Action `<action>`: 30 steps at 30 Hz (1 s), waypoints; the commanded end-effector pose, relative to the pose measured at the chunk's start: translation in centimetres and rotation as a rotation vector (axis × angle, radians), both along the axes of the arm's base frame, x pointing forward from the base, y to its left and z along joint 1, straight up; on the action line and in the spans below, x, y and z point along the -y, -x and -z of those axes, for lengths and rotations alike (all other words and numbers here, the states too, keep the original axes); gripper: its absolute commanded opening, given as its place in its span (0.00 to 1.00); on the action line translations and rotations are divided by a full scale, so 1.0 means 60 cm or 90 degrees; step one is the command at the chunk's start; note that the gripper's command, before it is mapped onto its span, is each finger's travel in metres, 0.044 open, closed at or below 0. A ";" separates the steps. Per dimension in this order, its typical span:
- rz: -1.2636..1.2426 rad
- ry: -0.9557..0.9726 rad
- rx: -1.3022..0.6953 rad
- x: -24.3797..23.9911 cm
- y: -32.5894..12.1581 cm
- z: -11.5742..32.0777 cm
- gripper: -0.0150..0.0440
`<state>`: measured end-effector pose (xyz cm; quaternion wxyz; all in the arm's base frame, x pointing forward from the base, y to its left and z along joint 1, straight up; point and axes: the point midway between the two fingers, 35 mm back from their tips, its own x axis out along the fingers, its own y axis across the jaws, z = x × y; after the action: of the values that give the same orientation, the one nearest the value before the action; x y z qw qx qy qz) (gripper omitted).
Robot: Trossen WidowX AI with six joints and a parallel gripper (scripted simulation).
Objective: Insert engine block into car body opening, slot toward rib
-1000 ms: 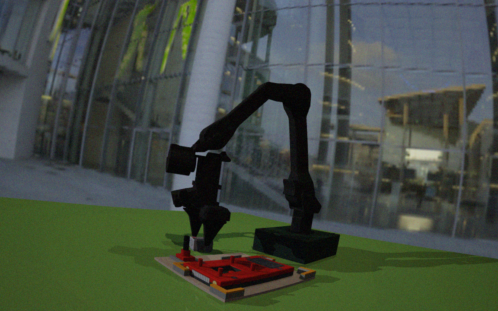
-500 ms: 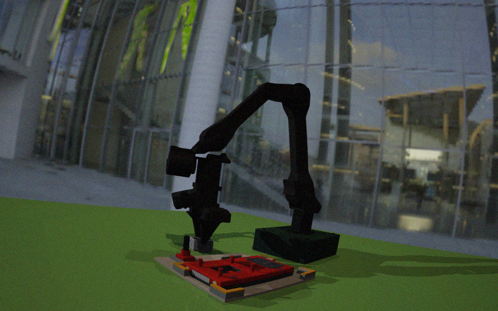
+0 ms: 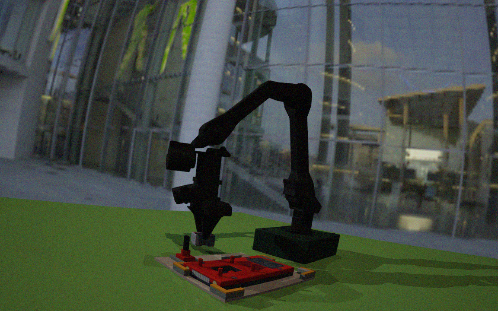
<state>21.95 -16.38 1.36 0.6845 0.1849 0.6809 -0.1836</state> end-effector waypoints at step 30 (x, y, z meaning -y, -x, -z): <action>0.003 0.011 0.010 -0.001 0.002 -0.180 0.25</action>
<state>21.86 -16.28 10.62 0.6857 0.1840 0.6799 -0.1836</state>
